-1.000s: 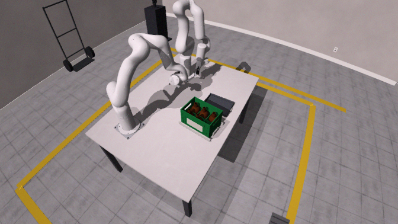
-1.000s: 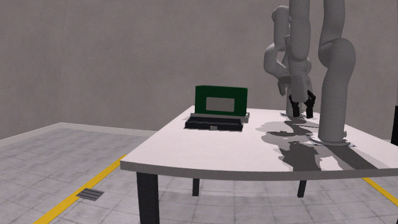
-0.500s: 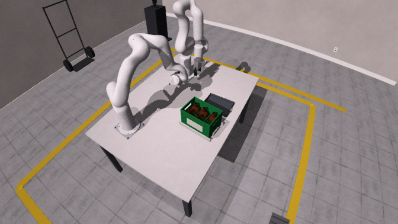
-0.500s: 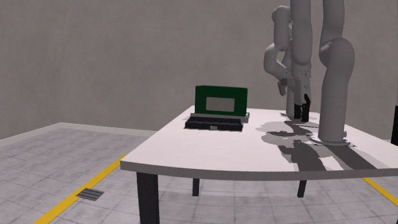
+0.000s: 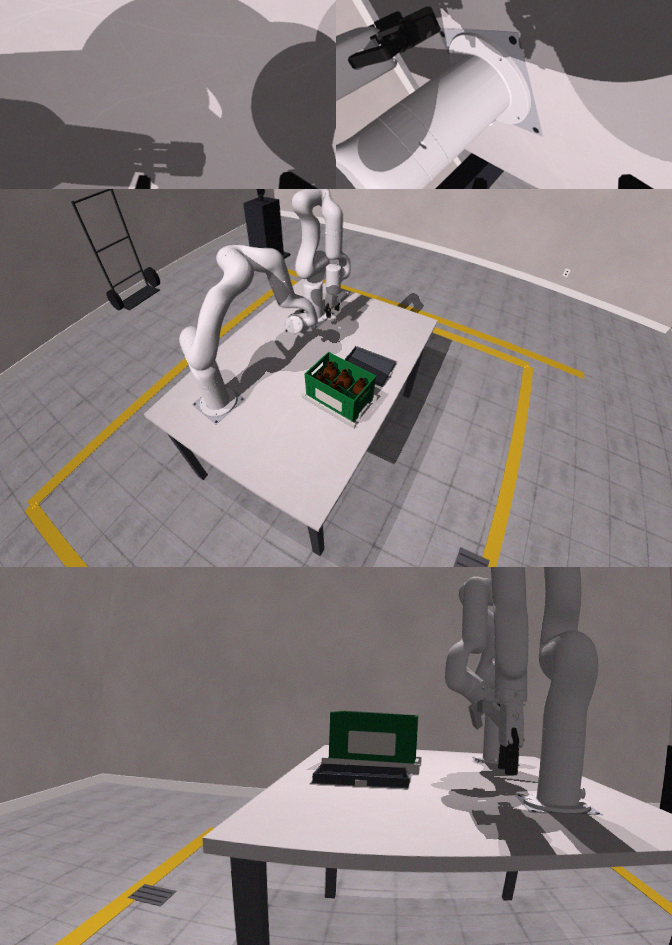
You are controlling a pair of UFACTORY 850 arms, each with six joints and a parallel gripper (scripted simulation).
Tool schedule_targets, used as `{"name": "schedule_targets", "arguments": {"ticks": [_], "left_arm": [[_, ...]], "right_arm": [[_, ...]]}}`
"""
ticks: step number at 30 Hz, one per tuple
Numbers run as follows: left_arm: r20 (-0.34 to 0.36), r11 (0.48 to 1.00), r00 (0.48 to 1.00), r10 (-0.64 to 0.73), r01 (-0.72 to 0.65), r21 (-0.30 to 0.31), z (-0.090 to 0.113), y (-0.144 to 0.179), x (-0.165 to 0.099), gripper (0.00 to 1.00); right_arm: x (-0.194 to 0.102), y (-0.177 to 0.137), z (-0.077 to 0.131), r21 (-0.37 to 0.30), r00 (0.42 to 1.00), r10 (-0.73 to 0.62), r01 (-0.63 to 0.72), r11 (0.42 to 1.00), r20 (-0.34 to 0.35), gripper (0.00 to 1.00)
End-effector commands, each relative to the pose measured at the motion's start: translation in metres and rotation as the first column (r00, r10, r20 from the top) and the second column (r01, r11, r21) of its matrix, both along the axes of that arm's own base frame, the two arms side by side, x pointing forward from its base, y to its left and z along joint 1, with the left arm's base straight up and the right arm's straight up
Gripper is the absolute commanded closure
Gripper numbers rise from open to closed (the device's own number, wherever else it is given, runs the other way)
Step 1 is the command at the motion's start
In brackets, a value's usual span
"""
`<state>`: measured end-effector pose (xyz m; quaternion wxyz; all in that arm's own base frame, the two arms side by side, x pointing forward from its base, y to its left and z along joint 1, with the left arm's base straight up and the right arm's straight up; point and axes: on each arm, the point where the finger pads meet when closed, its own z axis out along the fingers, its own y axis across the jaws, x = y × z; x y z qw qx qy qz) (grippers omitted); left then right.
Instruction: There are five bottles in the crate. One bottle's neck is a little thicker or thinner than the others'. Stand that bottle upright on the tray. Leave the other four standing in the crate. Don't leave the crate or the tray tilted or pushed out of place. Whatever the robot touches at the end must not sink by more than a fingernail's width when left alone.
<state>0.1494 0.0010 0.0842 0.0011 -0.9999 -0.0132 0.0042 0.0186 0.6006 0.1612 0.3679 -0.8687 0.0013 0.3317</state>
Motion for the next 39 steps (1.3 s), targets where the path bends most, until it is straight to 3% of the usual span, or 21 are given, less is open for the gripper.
{"name": "schedule_targets", "arguments": {"ticks": [1,14,15,17,23,33,39], "left_arm": [[0.006,1.000,1.000,-0.017,0.017,-0.002,0.000,-0.001,0.001,0.00],[0.008,1.000,1.000,-0.026,0.026,-0.002,-0.001,-0.001,0.001,0.00],[0.008,1.000,1.000,-0.026,0.026,-0.002,-0.001,-0.001,0.001,0.00],[0.008,1.000,1.000,-0.026,0.026,-0.002,-0.001,-0.001,0.001,0.00],[0.008,1.000,1.000,-0.026,0.026,-0.002,-0.001,-0.001,0.001,0.00],[0.008,1.000,1.000,-0.026,0.026,-0.002,-0.001,-0.001,0.001,0.00],[0.008,1.000,1.000,-0.026,0.026,-0.002,-0.001,-0.001,0.001,0.00]], "right_arm": [[0.000,0.001,0.001,0.002,1.000,0.000,0.000,1.000,0.000,0.00],[0.000,0.001,0.002,0.002,1.000,0.000,0.000,1.000,0.000,0.00],[0.000,0.001,0.009,0.002,1.000,0.001,-0.001,1.000,-0.001,0.00],[0.000,0.003,0.041,0.002,1.000,0.002,-0.002,1.000,-0.003,0.00],[0.000,0.000,0.098,0.002,1.000,0.000,0.000,1.000,0.001,0.00],[0.006,-0.003,0.100,-0.010,1.000,-0.009,0.009,1.000,0.006,0.00],[0.061,-0.036,0.096,-0.126,0.994,-0.096,0.103,0.987,0.057,0.00]]}}
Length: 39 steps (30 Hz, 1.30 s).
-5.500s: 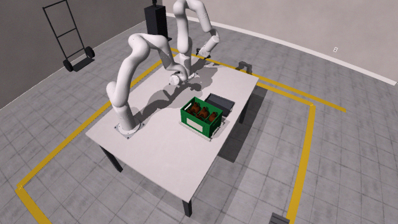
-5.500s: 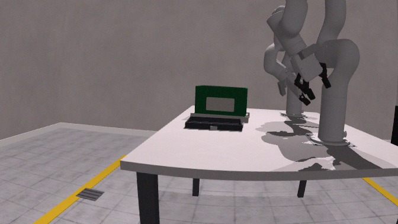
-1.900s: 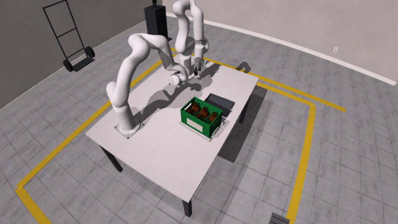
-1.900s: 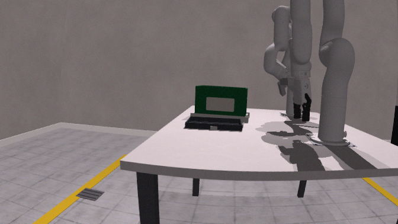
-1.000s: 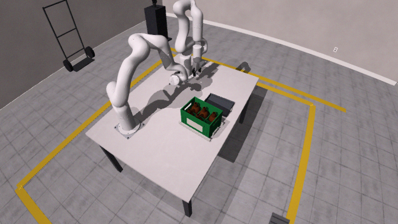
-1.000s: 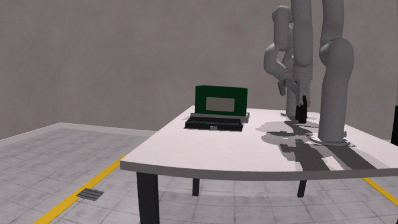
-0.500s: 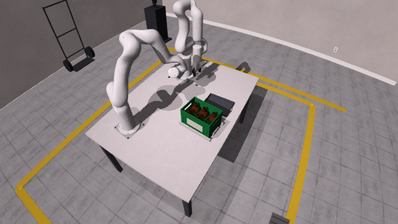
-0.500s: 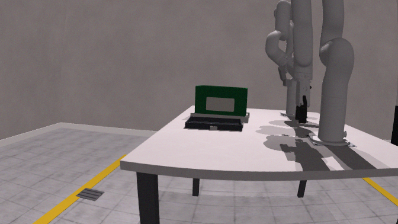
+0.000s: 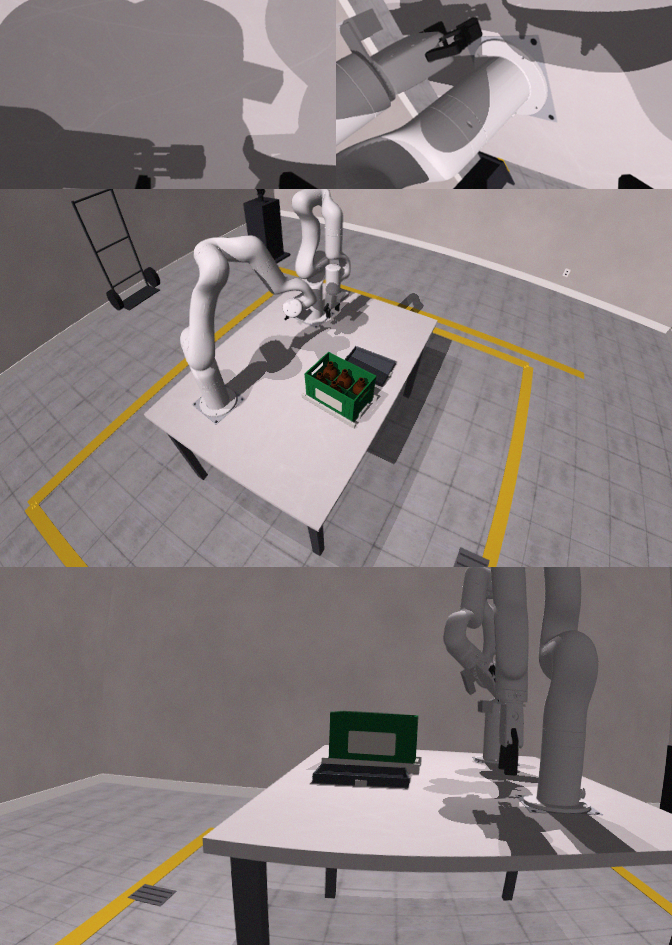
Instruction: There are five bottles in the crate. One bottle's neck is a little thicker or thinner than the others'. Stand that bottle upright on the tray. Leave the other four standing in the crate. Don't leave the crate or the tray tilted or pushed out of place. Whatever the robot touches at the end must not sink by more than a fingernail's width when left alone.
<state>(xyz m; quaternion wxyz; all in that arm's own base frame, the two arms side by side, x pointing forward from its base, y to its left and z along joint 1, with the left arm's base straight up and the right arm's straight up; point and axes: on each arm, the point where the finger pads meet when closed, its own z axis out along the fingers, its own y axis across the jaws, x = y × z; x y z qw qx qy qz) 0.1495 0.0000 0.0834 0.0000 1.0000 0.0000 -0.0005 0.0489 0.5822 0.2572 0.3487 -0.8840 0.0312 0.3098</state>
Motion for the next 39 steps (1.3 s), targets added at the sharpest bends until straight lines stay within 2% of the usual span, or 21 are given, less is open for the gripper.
{"name": "schedule_targets", "arguments": {"ticks": [1,3,5,7,10,12,15,17,19,20,22,23,25,26,27,28,30,31,32,35,39], "left_arm": [[0.001,1.000,1.000,0.000,0.000,0.000,0.000,0.000,0.001,0.00],[0.001,1.000,1.000,0.000,0.000,0.000,0.000,0.000,0.001,0.00],[0.001,1.000,1.000,0.000,0.000,0.000,0.000,0.000,0.001,0.00],[0.001,1.000,1.000,0.000,0.000,0.000,0.000,0.000,0.001,0.00],[0.001,1.000,1.000,0.000,0.000,0.000,0.000,0.000,0.001,0.00],[0.001,1.000,1.000,0.000,0.000,0.000,0.000,0.000,0.001,0.00],[0.001,1.000,1.000,0.000,0.000,0.000,0.000,0.000,0.001,0.00],[0.001,1.000,1.000,0.000,0.000,0.000,0.000,0.000,0.001,0.00],[0.001,1.000,1.000,0.000,0.000,0.000,0.000,0.000,0.001,0.00],[0.001,1.000,1.000,0.000,0.000,0.000,0.000,0.000,0.001,0.00],[0.001,1.000,1.000,0.000,0.000,0.000,0.000,0.000,0.001,0.00],[0.001,1.000,1.000,0.000,0.000,0.000,0.000,0.000,0.001,0.00],[0.001,1.000,1.000,0.000,0.000,0.000,0.000,0.000,0.001,0.00],[0.001,1.000,1.000,0.000,0.000,0.000,0.000,0.000,0.001,0.00],[0.001,1.000,1.000,0.000,0.000,0.000,0.000,0.000,0.001,0.00],[0.001,1.000,1.000,0.000,0.000,0.000,0.000,0.000,0.001,0.00],[0.001,1.000,1.000,0.000,0.000,0.000,0.000,0.000,0.001,0.00],[0.001,1.000,1.000,0.000,0.000,0.000,0.000,0.000,0.001,0.00],[0.001,1.000,1.000,0.000,0.000,0.000,0.000,0.000,0.001,0.00],[0.001,1.000,1.000,0.000,0.000,0.000,0.000,0.000,0.001,0.00],[0.001,1.000,1.000,0.000,0.000,0.000,0.000,0.000,0.001,0.00]], "right_arm": [[0.039,-0.022,0.000,-0.082,0.998,-0.057,0.059,0.995,0.034,0.00],[0.058,-0.033,-0.001,-0.121,0.995,-0.085,0.090,0.989,0.052,0.00],[0.058,-0.033,-0.001,-0.121,0.995,-0.085,0.090,0.989,0.052,0.00],[0.090,-0.051,-0.002,-0.185,0.988,-0.129,0.142,0.972,0.084,0.00],[0.098,-0.055,-0.003,-0.200,0.986,-0.140,0.156,0.967,0.092,0.00],[0.126,-0.071,-0.004,-0.256,0.977,-0.176,0.203,0.945,0.123,0.00],[0.133,-0.075,-0.004,-0.268,0.974,-0.185,0.215,0.939,0.131,0.00],[0.165,-0.094,-0.006,-0.327,0.961,-0.221,0.266,0.907,0.168,0.00],[0.168,-0.096,-0.006,-0.334,0.959,-0.226,0.273,0.902,0.173,0.00],[0.186,-0.105,-0.006,-0.364,0.950,-0.243,0.300,0.882,0.194,0.00],[0.186,-0.105,-0.006,-0.364,0.950,-0.243,0.300,0.882,0.194,0.00],[0.202,-0.114,-0.006,-0.395,0.943,-0.257,0.323,0.860,0.212,0.00],[0.202,-0.114,-0.006,-0.395,0.943,-0.257,0.323,0.860,0.212,0.00],[0.219,-0.123,-0.006,-0.423,0.934,-0.272,0.349,0.836,0.233,0.00],[0.219,-0.123,-0.006,-0.423,0.934,-0.272,0.349,0.836,0.233,0.00],[0.238,-0.135,-0.007,-0.450,0.921,-0.290,0.380,0.808,0.259,0.00],[0.238,-0.135,-0.007,-0.450,0.921,-0.290,0.380,0.808,0.259,0.00],[0.257,-0.146,-0.008,-0.474,0.907,-0.308,0.414,0.777,0.287,0.00],[0.257,-0.146,-0.008,-0.474,0.907,-0.308,0.414,0.777,0.287,0.00],[0.290,-0.164,-0.009,-0.521,0.885,-0.328,0.461,0.719,0.330,0.00],[0.290,-0.164,-0.009,-0.521,0.885,-0.328,0.461,0.718,0.330,0.00]]}}
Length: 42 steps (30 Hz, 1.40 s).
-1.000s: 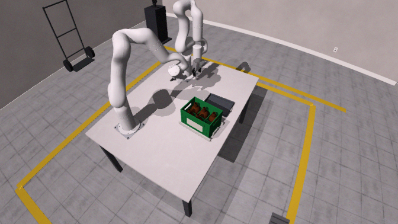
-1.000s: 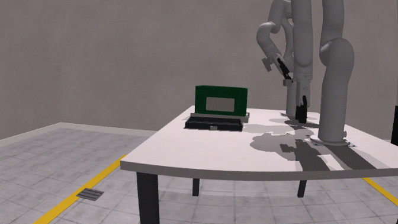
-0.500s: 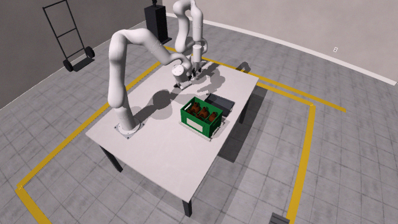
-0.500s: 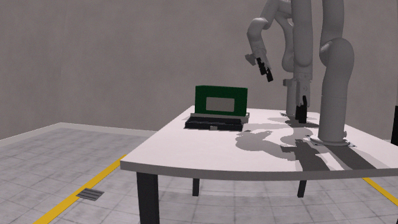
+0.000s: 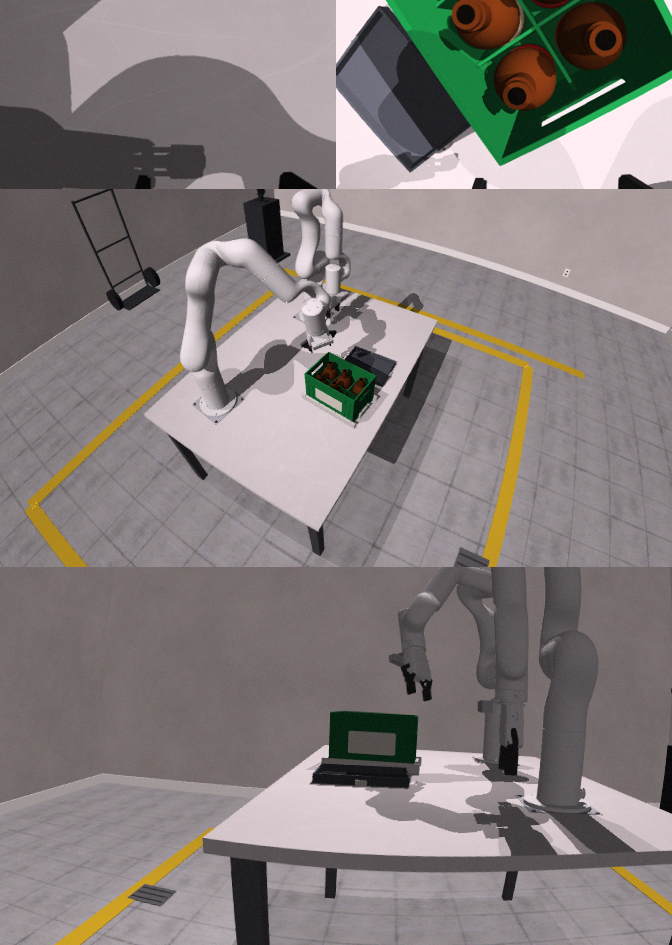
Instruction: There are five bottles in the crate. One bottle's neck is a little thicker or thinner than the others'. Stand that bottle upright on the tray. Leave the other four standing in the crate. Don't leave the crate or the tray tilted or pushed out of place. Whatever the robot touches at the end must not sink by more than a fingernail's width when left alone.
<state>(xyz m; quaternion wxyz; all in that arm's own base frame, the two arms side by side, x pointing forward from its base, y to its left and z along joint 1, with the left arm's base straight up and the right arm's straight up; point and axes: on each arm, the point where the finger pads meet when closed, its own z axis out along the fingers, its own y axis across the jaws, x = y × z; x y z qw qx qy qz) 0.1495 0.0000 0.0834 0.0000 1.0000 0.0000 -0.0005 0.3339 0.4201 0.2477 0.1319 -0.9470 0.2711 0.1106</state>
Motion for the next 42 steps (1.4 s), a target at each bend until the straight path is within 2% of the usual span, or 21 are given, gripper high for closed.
{"name": "schedule_targets", "arguments": {"ticks": [1,2,4,6,8,11,13,15,17,20,25,26,42], "left_arm": [[0.001,1.000,1.000,0.000,0.000,0.000,0.000,0.000,0.001,0.00],[0.001,1.000,1.000,0.000,0.000,0.000,0.000,0.000,0.001,0.00],[0.001,1.000,1.000,0.000,0.000,0.000,0.000,0.000,0.001,0.00],[0.001,1.000,1.000,0.000,0.000,0.000,0.000,0.000,0.001,0.00],[0.001,1.000,1.000,0.000,0.000,0.000,0.000,0.000,0.001,0.00],[0.001,1.000,1.000,0.000,0.000,0.000,0.000,0.000,0.001,0.00],[0.001,1.000,1.000,0.000,0.000,0.000,0.000,0.000,0.001,0.00],[0.001,1.000,1.000,0.000,0.000,0.000,0.000,0.000,0.001,0.00],[0.001,1.000,1.000,0.000,0.000,0.000,0.000,0.000,0.001,0.00],[0.001,1.000,1.000,0.000,0.000,0.000,0.000,0.000,0.001,0.00],[0.001,1.000,1.000,0.000,0.000,0.000,0.000,0.000,0.001,0.00],[0.001,1.000,1.000,0.000,0.000,0.000,0.000,0.000,0.001,0.00],[0.001,1.000,1.000,0.000,0.000,0.000,0.000,0.000,0.001,0.00]], "right_arm": [[0.022,-0.011,0.000,-0.066,0.999,-0.032,0.033,0.997,0.014,0.00],[0.038,-0.021,-0.001,-0.100,0.998,-0.057,0.060,0.993,0.030,0.00],[0.038,-0.021,-0.001,-0.100,0.998,-0.057,0.060,0.993,0.030,0.00],[0.065,-0.037,-0.002,-0.155,0.994,-0.097,0.105,0.982,0.057,0.00],[0.069,-0.039,-0.002,-0.162,0.993,-0.102,0.111,0.980,0.060,0.00],[0.105,-0.058,-0.003,-0.238,0.984,-0.150,0.169,0.956,0.095,0.00],[0.106,-0.059,-0.003,-0.240,0.984,-0.151,0.170,0.956,0.096,0.00],[0.124,-0.070,-0.003,-0.274,0.977,-0.175,0.202,0.940,0.118,0.00],[0.124,-0.070,-0.003,-0.274,0.977,-0.175,0.202,0.940,0.118,0.00],[0.139,-0.080,-0.004,-0.301,0.971,-0.195,0.229,0.926,0.138,0.00],[0.143,-0.083,-0.004,-0.308,0.969,-0.200,0.236,0.921,0.144,0.00],[0.143,-0.083,-0.004,-0.308,0.969,-0.200,0.236,0.921,0.144,1.00],[0.143,-0.083,-0.004,-0.308,0.969,-0.200,0.236,0.921,0.144,1.00]]}}
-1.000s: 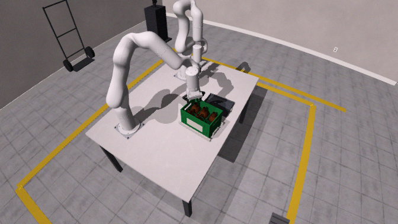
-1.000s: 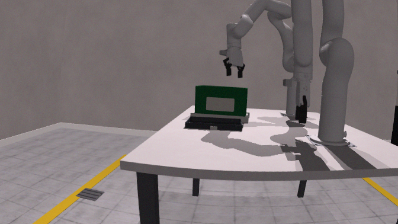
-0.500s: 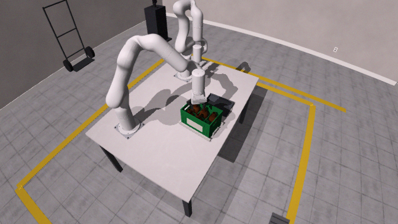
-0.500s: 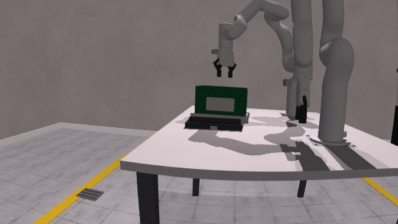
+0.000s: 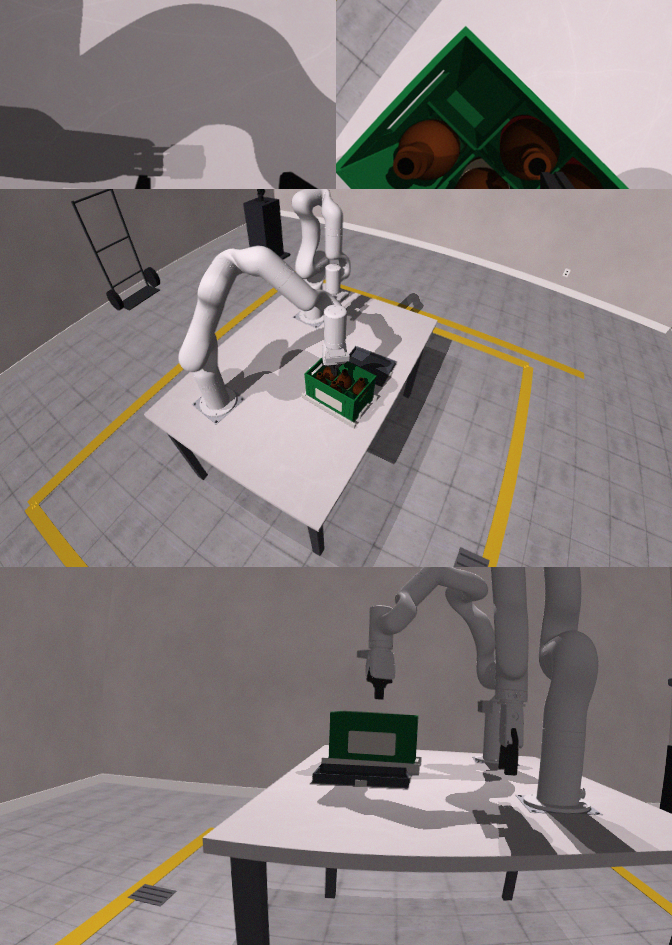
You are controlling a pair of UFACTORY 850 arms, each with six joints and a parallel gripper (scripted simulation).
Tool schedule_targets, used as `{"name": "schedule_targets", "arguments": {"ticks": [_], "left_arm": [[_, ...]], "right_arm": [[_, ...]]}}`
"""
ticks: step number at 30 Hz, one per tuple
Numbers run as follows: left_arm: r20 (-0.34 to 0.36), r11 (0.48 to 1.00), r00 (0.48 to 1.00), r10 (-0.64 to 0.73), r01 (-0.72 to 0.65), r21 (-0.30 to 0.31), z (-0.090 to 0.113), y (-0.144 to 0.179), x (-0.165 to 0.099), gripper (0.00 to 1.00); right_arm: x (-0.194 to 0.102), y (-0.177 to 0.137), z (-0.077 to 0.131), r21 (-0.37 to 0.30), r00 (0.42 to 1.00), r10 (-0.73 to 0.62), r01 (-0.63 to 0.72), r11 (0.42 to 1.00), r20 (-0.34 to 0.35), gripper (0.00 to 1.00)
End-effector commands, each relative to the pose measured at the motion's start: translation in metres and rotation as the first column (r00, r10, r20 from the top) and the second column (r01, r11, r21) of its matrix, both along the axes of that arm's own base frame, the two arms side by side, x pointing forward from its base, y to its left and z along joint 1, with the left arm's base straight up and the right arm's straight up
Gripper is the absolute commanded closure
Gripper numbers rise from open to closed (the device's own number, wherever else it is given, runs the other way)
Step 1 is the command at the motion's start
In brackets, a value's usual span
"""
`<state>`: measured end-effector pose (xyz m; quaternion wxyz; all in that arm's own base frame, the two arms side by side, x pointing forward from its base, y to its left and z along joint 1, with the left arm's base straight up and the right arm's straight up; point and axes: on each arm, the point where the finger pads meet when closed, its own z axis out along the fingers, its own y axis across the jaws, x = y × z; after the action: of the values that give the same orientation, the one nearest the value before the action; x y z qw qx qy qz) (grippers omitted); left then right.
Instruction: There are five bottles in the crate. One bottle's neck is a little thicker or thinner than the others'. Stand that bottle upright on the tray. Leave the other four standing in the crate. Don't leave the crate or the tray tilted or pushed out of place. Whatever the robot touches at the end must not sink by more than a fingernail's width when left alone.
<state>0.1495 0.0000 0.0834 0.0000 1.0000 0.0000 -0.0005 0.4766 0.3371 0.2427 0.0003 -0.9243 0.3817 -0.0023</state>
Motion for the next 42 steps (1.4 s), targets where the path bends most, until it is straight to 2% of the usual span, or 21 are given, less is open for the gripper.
{"name": "schedule_targets", "arguments": {"ticks": [1,28,29,42], "left_arm": [[0.001,1.000,1.000,0.000,0.000,0.000,0.0001,0.0000,0.0005,0.00],[0.001,1.000,1.000,0.000,0.000,0.000,0.0001,0.0000,0.0005,0.00],[0.001,1.000,1.000,0.000,0.000,0.000,0.0001,0.0000,0.0005,0.00],[0.001,1.000,1.000,0.000,0.000,0.000,0.0001,0.0000,0.0005,0.00]], "right_arm": [[0.0006,0.0004,0.0011,0.001,1.000,0.000,0.000,1.000,0.002,1.00],[0.0006,0.0004,0.0011,0.001,1.000,0.000,0.000,1.000,0.002,1.00],[0.0006,0.0004,0.0011,0.001,1.000,0.000,0.000,1.000,0.002,0.34],[0.0006,0.0004,0.0011,0.001,1.000,0.000,0.000,1.000,0.002,0.34]]}}
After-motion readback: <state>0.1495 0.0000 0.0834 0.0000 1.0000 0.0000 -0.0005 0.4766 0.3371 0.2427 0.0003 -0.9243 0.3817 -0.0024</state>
